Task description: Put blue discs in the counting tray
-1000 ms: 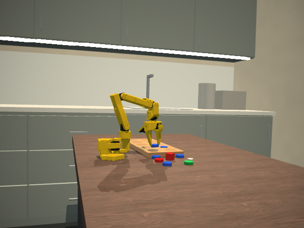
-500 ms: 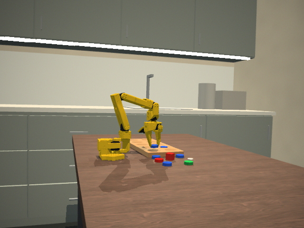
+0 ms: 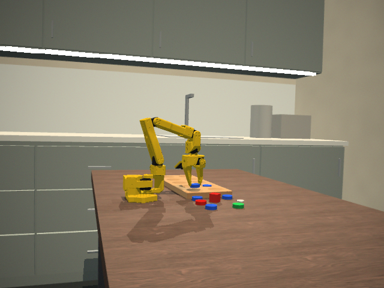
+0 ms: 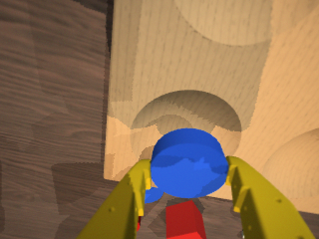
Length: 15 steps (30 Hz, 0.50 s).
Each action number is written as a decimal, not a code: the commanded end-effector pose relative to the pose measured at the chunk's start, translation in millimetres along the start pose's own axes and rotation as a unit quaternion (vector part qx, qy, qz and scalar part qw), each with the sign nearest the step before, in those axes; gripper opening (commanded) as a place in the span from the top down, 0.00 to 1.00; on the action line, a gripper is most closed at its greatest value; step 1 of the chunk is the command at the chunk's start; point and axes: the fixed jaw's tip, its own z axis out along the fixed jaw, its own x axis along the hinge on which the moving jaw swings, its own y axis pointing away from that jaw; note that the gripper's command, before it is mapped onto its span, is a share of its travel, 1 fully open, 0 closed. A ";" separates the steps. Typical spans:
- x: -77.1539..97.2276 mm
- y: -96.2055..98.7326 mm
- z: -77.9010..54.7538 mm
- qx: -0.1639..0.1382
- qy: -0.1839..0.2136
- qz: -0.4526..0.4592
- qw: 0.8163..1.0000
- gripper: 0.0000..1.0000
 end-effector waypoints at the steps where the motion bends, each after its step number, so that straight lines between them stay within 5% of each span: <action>1: 0.9 -7.0 -1.9 0.024 0.004 -0.003 1.000 1.00; 15: 0.9 -7.1 7.4 0.024 0.004 -0.003 1.000 1.00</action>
